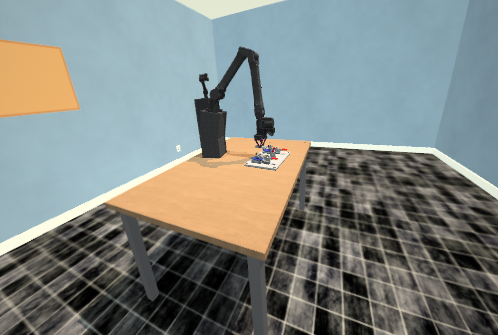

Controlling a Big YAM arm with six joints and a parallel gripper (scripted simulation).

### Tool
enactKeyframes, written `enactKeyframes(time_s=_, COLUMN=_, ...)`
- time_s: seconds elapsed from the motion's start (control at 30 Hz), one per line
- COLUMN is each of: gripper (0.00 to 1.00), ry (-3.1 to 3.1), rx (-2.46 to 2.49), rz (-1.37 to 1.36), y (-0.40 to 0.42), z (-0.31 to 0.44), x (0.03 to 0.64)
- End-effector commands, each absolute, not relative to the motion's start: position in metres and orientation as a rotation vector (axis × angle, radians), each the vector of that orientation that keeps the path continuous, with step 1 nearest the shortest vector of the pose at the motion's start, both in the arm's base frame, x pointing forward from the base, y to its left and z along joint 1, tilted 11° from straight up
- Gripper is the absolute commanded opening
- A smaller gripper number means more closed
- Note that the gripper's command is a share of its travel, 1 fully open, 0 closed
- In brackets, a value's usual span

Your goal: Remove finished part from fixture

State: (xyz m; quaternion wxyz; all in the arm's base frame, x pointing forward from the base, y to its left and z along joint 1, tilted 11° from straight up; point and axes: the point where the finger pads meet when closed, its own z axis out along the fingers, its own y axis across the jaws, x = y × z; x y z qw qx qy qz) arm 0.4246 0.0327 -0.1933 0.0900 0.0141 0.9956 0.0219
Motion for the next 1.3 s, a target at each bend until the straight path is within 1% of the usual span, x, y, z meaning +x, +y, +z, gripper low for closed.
enactKeyframes(time_s=0.0, gripper=0.00, ry=2.959, rx=0.050, rz=0.066, y=0.028, z=-0.187, x=0.422)
enactKeyframes(time_s=0.57, gripper=0.00, ry=2.961, rx=0.043, rz=0.066, y=0.049, z=-0.186, x=0.422)
enactKeyframes(time_s=0.83, gripper=0.00, ry=2.947, rx=0.043, rz=0.068, y=0.064, z=-0.184, x=0.431)
enactKeyframes(time_s=1.27, gripper=0.00, ry=2.961, rx=0.043, rz=0.064, y=0.110, z=-0.188, x=0.428)
